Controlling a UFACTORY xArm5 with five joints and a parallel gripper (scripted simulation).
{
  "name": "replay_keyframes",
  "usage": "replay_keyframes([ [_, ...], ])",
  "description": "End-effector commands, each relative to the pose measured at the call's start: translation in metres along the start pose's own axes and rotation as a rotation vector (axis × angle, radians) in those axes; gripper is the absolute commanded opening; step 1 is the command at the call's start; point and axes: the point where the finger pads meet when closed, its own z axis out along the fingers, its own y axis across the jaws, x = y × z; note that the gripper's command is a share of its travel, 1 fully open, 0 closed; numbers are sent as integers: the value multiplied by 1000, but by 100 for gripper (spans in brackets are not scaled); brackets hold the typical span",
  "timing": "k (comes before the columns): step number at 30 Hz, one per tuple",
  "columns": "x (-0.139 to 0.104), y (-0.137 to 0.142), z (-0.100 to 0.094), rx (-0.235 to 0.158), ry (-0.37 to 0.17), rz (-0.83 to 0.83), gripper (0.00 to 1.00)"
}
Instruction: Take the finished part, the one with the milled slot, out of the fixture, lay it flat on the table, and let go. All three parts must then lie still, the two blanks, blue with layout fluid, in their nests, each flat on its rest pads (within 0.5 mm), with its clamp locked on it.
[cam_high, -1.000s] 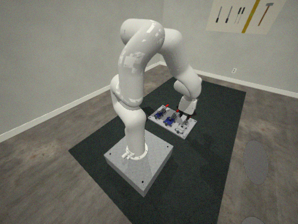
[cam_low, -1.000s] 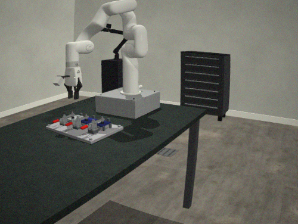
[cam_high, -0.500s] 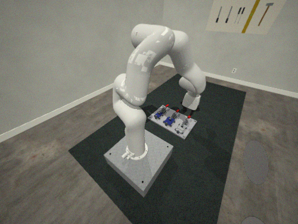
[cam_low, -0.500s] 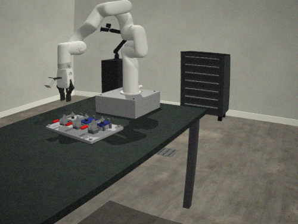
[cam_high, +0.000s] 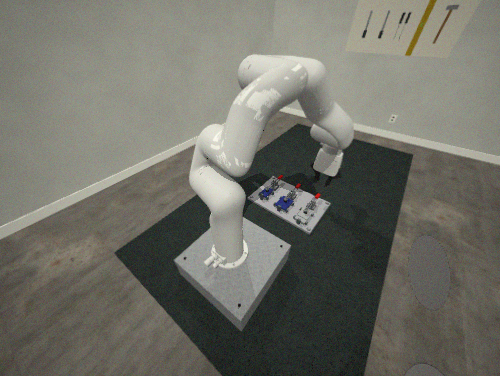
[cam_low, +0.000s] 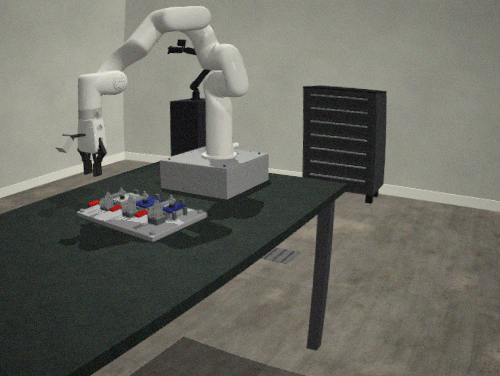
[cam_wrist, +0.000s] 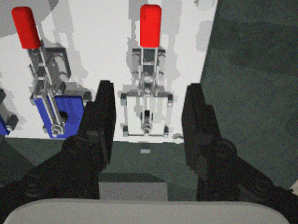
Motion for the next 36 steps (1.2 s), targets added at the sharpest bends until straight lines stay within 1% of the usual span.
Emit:
replay_keyframes([
  [1,6,0,-2,0,2,0,47],
  [8,6,0,-1,0,2,0,47],
  [14,6,0,9,0,2,0,47],
  [16,6,0,9,0,2,0,47],
  [20,7,0,22,0,2,0,47],
  [30,7,0,61,0,2,0,47],
  [31,7,0,64,0,2,0,47],
  [33,7,0,64,0,2,0,47],
  [36,7,0,71,0,2,0,47],
])
